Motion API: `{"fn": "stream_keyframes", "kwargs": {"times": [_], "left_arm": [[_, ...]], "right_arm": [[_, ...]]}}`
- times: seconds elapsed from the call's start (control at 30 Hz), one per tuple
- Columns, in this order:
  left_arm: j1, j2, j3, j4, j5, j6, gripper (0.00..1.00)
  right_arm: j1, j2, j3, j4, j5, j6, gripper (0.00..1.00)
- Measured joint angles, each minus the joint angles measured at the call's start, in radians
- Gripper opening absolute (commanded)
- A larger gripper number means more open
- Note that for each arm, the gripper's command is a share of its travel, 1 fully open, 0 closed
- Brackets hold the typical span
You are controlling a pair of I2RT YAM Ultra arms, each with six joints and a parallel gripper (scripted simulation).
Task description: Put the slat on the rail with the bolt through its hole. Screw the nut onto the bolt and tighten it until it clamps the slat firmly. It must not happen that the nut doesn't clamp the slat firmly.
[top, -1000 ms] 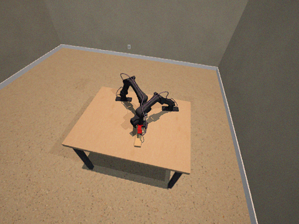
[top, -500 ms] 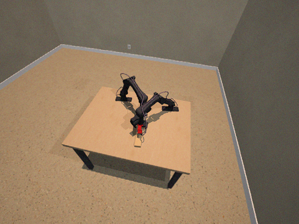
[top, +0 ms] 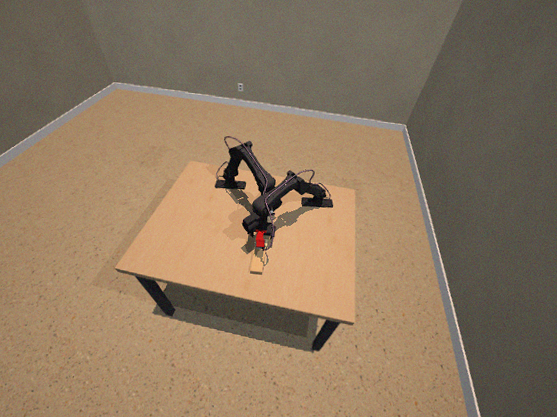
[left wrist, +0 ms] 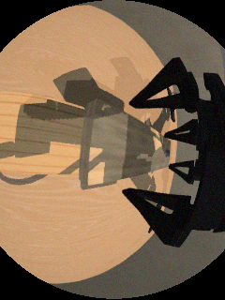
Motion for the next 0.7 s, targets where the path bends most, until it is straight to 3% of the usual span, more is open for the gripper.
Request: {"fn": "stream_keyframes", "kwargs": {"times": [0.7], "left_arm": [[0.000, 0.000, 0.084, -0.078, 0.000, 0.000, 1.00]], "right_arm": [[0.000, 0.000, 0.000, 0.000, 0.000, 0.000, 1.00]]}}
